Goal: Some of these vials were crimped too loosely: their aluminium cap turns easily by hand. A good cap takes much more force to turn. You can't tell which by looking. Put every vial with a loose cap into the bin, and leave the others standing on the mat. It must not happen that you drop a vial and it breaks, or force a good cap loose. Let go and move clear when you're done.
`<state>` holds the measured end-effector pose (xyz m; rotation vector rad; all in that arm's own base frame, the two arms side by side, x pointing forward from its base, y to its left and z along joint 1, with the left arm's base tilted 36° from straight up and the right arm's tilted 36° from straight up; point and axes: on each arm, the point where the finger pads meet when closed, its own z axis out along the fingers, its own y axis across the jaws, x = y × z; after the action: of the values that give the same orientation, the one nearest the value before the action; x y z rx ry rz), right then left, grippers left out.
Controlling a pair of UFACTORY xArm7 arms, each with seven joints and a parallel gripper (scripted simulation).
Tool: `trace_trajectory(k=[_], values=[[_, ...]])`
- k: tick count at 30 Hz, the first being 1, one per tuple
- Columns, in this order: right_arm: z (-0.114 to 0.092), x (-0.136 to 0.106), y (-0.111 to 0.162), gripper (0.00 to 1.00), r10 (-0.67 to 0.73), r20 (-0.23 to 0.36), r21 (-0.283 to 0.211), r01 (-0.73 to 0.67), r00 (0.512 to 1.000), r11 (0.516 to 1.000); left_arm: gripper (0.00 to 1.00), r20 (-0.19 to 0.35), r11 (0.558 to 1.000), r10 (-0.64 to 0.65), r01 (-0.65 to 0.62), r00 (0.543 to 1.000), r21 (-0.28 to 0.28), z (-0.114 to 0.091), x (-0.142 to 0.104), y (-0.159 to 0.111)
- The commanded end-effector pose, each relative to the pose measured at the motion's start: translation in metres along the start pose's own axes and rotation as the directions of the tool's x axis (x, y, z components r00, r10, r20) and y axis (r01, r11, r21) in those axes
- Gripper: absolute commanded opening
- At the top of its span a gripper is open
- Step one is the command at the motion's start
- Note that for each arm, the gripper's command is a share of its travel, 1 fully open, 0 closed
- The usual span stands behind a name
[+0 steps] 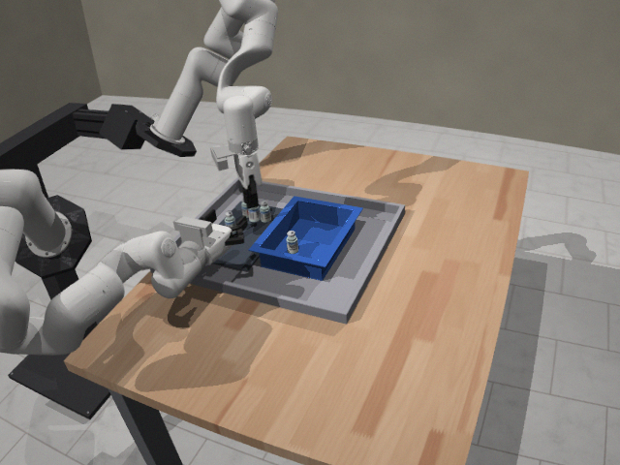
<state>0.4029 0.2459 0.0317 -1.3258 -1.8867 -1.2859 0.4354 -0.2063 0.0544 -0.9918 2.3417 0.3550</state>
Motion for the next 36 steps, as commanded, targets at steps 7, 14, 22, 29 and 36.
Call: trace_trajectory(k=[7, 14, 22, 29, 36], values=[[0.000, 0.002, 0.000, 1.00, -0.003, -0.003, 0.001, 0.003, 1.000, 1.000, 0.23, -0.001, 1.000, 0.001, -0.001, 1.000, 0.005, 0.011, 0.001, -0.002], [0.000, 0.003, 0.000, 1.00, -0.003, -0.003, 0.001, 0.003, 1.000, 1.000, 0.23, -0.001, 1.000, 0.001, -0.001, 1.000, 0.005, 0.030, 0.001, -0.002], [0.000, 0.002, 0.000, 1.00, -0.003, -0.003, 0.001, 0.003, 1.000, 1.000, 0.23, -0.001, 1.000, -0.001, 0.001, 1.000, 0.005, 0.033, 0.001, -0.002], [0.000, 0.002, 0.000, 1.00, -0.003, -0.003, 0.001, 0.003, 1.000, 1.000, 0.23, 0.000, 1.000, -0.005, 0.005, 1.000, 0.006, 0.047, 0.001, -0.003], [0.000, 0.002, 0.000, 1.00, -0.003, -0.003, 0.001, 0.003, 1.000, 1.000, 0.23, 0.000, 1.000, -0.005, 0.005, 1.000, 0.006, 0.048, 0.001, -0.002]])
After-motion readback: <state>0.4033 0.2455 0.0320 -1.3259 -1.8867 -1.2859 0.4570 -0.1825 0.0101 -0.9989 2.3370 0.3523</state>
